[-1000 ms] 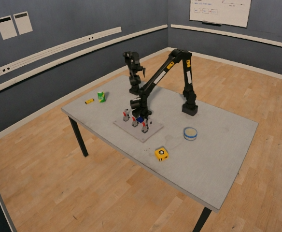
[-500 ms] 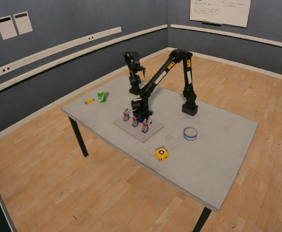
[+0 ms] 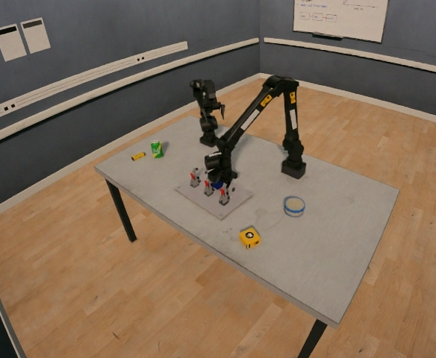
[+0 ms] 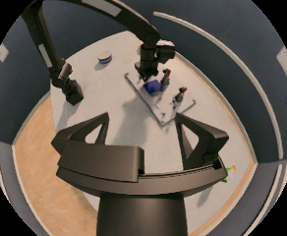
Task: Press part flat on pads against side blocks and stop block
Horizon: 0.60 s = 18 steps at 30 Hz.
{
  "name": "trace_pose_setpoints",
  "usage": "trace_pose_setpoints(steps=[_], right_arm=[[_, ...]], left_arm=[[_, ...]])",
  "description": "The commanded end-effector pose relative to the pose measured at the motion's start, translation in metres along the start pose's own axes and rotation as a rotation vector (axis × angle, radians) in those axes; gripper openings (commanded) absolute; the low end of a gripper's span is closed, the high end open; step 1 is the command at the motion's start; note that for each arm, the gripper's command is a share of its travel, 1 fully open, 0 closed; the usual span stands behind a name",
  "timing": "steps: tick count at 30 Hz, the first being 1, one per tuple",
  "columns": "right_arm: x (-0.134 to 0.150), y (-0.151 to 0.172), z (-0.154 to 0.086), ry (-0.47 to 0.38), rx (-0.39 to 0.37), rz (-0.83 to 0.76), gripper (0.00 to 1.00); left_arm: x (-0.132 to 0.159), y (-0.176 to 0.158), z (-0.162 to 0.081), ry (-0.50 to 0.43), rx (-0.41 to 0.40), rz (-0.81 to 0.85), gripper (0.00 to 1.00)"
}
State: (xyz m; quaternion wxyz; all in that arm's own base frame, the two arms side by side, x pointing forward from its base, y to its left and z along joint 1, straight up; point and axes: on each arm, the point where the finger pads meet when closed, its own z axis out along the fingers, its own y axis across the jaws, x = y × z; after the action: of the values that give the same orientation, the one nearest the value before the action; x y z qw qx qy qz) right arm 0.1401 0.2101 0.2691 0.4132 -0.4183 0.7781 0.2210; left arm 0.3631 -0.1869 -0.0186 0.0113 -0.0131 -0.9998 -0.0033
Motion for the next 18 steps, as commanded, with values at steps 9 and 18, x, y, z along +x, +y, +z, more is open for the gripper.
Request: trace_pose_setpoints(steps=[9,18], right_arm=[[-0.029,0.0,-0.017,-0.058,0.001,0.003,1.0],[-0.029,0.0,-0.017,-0.058,0.001,0.003,1.0]], left_arm=[[-0.031,-0.013,-0.048,-0.093,0.045,0.019,0.0],[0.003,0.0,-0.017,0.001,0.001,0.012,0.0]])
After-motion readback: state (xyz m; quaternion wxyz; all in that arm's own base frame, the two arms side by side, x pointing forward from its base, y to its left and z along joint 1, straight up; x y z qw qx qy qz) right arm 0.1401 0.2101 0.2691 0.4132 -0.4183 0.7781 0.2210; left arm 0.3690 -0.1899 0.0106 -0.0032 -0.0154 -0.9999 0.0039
